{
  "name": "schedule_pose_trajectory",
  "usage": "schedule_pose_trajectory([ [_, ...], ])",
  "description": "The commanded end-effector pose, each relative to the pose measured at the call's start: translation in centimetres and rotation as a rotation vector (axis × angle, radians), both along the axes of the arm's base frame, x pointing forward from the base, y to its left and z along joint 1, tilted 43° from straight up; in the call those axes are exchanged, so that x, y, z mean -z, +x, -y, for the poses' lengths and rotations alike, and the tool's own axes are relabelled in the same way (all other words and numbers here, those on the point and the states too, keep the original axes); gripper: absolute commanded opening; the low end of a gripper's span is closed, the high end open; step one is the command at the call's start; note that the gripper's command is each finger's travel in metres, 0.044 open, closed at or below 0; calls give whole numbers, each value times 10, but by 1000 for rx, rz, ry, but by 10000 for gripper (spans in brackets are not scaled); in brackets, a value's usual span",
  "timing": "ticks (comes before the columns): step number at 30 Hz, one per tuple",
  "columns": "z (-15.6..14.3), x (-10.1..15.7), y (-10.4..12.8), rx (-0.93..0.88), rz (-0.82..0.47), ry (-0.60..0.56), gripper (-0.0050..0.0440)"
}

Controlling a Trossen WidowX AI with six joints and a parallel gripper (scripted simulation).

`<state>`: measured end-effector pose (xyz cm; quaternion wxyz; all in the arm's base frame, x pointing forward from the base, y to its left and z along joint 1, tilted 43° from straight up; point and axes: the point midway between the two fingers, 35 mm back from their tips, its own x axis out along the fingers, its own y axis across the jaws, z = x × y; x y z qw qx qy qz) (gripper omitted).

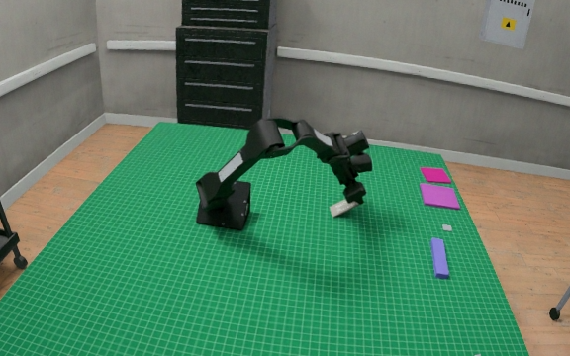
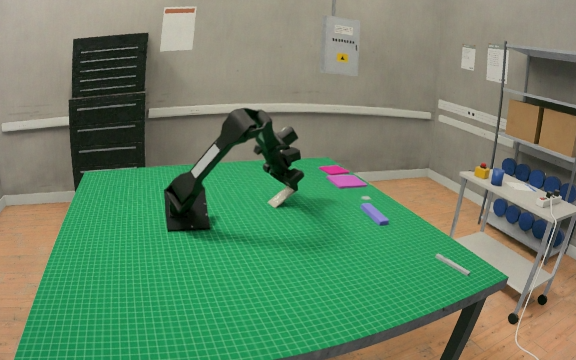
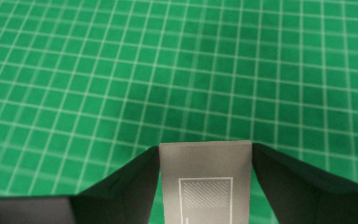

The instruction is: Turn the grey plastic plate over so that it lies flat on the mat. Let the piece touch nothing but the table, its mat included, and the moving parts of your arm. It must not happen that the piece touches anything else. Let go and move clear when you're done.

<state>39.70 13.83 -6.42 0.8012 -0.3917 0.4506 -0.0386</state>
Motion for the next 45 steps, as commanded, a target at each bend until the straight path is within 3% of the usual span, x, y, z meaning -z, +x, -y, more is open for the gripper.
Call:
schedule_pose_trajectory([
  [1, -4, -11, -3, -45, 50, 27, 262],
  [28, -4, -17, -21, -138, 144, 64, 262],
  [35, -4, -23, -26, -212, 229, 99, 262],
  [45, -3, -18, -35, -223, 221, 95, 262],
])
